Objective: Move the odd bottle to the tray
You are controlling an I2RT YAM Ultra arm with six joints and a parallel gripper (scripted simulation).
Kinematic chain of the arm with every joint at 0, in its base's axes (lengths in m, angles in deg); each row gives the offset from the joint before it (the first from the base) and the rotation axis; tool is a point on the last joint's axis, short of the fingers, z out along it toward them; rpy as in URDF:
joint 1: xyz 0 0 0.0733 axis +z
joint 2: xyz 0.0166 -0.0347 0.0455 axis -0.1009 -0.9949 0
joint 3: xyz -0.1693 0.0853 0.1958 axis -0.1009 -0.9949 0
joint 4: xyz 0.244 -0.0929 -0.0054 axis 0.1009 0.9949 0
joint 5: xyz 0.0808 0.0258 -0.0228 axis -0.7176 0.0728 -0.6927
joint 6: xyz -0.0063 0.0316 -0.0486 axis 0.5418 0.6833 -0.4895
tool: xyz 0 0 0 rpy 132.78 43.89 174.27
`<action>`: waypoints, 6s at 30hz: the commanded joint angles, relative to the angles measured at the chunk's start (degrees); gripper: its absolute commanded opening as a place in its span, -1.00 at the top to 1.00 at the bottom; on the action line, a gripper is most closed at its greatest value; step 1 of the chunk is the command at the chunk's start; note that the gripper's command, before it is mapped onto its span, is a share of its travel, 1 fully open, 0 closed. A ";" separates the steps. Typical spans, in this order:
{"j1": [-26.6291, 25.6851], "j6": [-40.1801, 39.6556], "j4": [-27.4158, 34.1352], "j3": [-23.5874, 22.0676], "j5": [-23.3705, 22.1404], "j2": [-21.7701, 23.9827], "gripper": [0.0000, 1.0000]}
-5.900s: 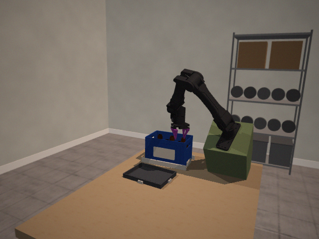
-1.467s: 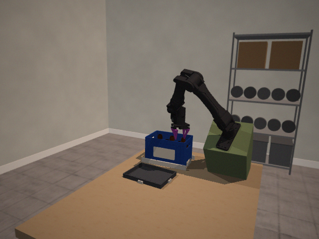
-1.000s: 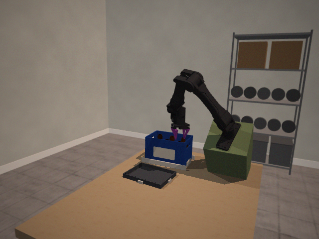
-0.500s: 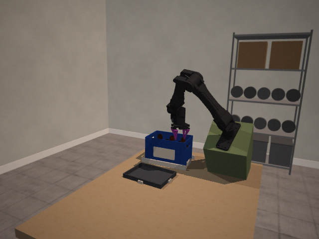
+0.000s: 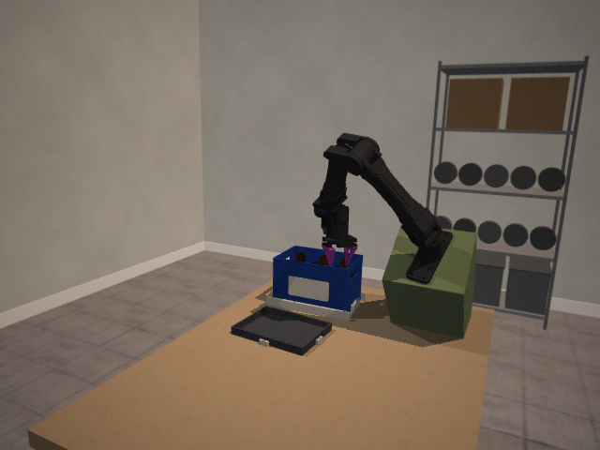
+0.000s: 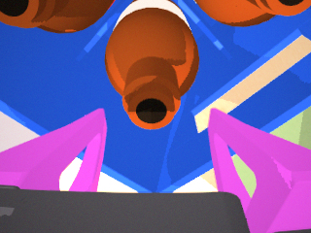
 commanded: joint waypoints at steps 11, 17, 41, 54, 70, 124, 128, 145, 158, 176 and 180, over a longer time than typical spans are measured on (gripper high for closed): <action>1.24 2.25 -4.63 -1.12 -0.45 -1.08 -0.21; 0.96 2.75 -5.65 0.31 -0.38 0.23 -0.21; 1.94 3.74 -7.63 -0.07 -0.49 -2.15 -0.21; 1.94 3.72 -7.40 -0.07 -0.49 -2.16 -0.21; 1.94 3.72 -7.40 -0.07 -0.49 -2.16 -0.21; 1.91 3.64 -7.08 -0.06 -0.39 -2.18 1.00; 1.91 3.64 -7.08 -0.06 -0.39 -2.18 1.00; 1.91 3.64 -7.08 -0.06 -0.39 -2.18 1.00; 1.91 3.64 -7.08 -0.06 -0.39 -2.18 1.00; 1.91 3.63 -7.08 -0.06 -0.39 -2.18 -0.21; 1.91 3.63 -7.08 -0.06 -0.39 -2.18 -0.21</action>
